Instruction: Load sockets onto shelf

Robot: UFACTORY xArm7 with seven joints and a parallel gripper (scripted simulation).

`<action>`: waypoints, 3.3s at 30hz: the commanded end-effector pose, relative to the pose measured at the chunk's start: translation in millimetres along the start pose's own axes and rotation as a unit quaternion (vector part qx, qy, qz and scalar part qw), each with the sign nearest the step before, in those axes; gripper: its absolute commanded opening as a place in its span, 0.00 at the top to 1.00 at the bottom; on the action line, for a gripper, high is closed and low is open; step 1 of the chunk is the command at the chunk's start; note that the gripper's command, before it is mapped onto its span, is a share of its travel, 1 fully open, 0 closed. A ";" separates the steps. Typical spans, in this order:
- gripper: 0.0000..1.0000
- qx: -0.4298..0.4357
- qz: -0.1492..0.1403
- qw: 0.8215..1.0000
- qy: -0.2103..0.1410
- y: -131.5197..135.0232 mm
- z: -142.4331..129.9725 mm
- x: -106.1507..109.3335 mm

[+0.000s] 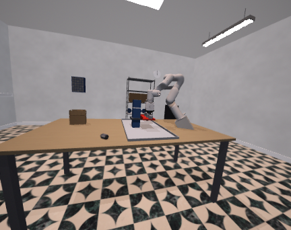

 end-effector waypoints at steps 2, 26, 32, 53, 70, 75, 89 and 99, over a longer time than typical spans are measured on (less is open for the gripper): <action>1.00 0.000 0.003 1.000 0.000 -1.4 0.0 1.3; 1.00 0.000 0.003 1.000 0.000 -1.4 0.0 4.7; 1.00 0.000 0.003 1.000 0.000 -1.4 0.0 8.2; 1.00 0.000 0.003 1.000 0.000 -1.3 0.0 27.1; 1.00 0.000 0.003 1.000 0.000 -1.2 0.0 45.4; 1.00 0.000 0.003 1.000 0.000 -1.1 0.0 48.8; 1.00 0.000 0.003 1.000 0.000 -1.1 0.0 60.5; 1.00 0.000 0.003 1.000 0.000 -1.1 0.0 63.6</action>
Point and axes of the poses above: the point where the finger pads meet when closed, its own x axis back along the fingers, its own y axis across the jaws, z = x × y, the point moved 10 cm from there along x, back along the fingers, and after that the axes turned 11 degrees about x, right-handed, at the moved point
